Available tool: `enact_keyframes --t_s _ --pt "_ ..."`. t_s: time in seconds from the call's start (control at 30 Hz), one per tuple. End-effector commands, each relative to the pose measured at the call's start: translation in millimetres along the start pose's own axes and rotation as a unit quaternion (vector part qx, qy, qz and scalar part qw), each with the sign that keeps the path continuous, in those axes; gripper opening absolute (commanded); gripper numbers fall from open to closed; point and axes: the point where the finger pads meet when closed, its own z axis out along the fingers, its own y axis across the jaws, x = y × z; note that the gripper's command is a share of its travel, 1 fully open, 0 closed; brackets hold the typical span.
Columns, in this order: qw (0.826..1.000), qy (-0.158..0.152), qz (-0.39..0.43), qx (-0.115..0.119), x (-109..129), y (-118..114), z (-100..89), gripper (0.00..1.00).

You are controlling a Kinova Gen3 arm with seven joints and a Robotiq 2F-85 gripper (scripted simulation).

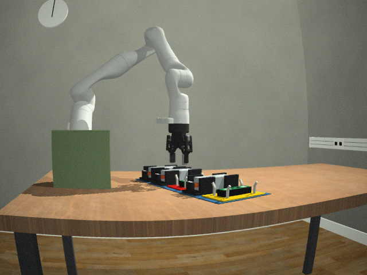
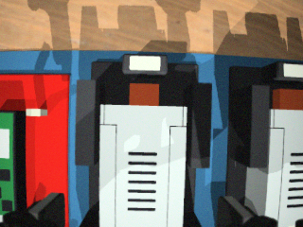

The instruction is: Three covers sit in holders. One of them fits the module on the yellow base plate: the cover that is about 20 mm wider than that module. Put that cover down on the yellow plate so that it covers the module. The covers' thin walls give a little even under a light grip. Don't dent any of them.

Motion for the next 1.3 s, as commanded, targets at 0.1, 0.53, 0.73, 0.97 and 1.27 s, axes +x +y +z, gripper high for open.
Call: enact_keyframes --t_s 0.1,0.53,0.73,0.97,1.27 --pt "1.000 -0.001 0.000 0.001 -0.4 -0.4 4.6 1.00" --pt "1.000 -0.001 0.000 0.001 -0.4 -0.4 11.6 1.00" --pt "1.000 -0.001 0.000 0.001 -0.4 -0.4 14.6 1.00" --pt "1.000 -0.001 0.000 0.001 -0.4 -0.4 17.6 1.00" --pt "1.000 -0.001 0.000 0.001 -0.4 -0.4 24.6 1.00"
